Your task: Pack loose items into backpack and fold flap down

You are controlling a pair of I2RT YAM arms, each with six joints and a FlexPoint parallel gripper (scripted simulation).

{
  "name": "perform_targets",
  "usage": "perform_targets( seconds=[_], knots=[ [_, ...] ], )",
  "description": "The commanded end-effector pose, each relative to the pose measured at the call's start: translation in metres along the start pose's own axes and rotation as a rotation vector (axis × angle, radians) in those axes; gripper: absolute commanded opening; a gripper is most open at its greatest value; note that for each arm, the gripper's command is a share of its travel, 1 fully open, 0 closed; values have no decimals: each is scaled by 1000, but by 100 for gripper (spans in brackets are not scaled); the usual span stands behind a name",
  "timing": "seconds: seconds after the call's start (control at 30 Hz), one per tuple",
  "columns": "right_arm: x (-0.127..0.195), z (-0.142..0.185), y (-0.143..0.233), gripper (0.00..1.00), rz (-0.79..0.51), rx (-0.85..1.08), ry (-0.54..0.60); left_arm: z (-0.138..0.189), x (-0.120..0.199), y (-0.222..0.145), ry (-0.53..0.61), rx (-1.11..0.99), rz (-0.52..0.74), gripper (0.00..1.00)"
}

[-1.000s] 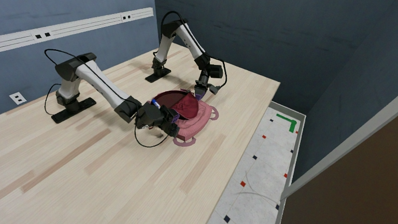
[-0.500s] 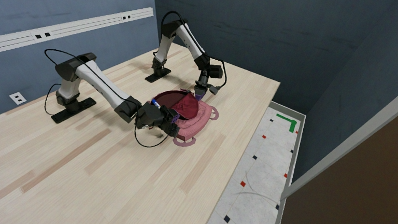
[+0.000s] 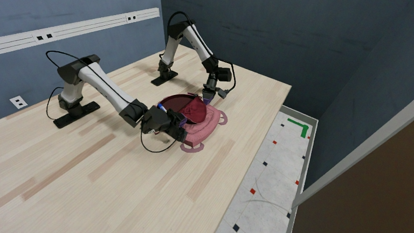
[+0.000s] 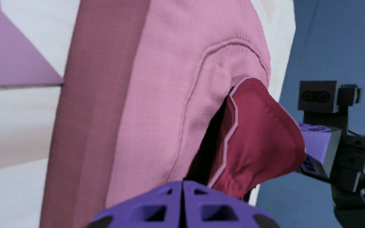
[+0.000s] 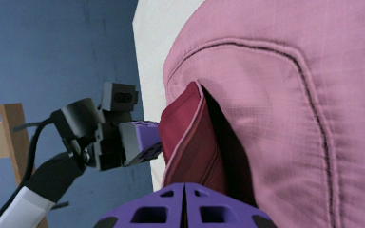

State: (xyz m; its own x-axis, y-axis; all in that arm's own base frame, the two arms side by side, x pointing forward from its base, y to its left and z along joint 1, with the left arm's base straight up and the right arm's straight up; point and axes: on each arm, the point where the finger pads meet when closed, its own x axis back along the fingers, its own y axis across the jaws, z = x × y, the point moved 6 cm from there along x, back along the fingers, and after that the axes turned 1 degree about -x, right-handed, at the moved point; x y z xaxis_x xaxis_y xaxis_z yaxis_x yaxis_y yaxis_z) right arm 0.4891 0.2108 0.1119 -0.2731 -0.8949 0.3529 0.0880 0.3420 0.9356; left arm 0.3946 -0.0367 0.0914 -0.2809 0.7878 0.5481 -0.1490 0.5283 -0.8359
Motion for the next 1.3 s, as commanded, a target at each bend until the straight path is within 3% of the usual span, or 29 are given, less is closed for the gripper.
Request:
perform_targets(
  seconds=[0.0,0.67,0.7,0.73,1.27],
  knots=[
    [-17,9,-7,0,19,-15,56,14,-14,-14,54,-10,23,0],
    [-23,22,-20,0,51,-60,53,2,-10,-5,58,-12,16,0],
    [-13,21,11,0,4,13,24,10,-3,-13,44,-36,22,0],
    [-10,22,17,0,-5,31,17,11,-2,-14,39,-45,25,0],
    [2,43,30,0,-44,167,-32,28,12,-24,-56,-188,63,0]
  ],
)
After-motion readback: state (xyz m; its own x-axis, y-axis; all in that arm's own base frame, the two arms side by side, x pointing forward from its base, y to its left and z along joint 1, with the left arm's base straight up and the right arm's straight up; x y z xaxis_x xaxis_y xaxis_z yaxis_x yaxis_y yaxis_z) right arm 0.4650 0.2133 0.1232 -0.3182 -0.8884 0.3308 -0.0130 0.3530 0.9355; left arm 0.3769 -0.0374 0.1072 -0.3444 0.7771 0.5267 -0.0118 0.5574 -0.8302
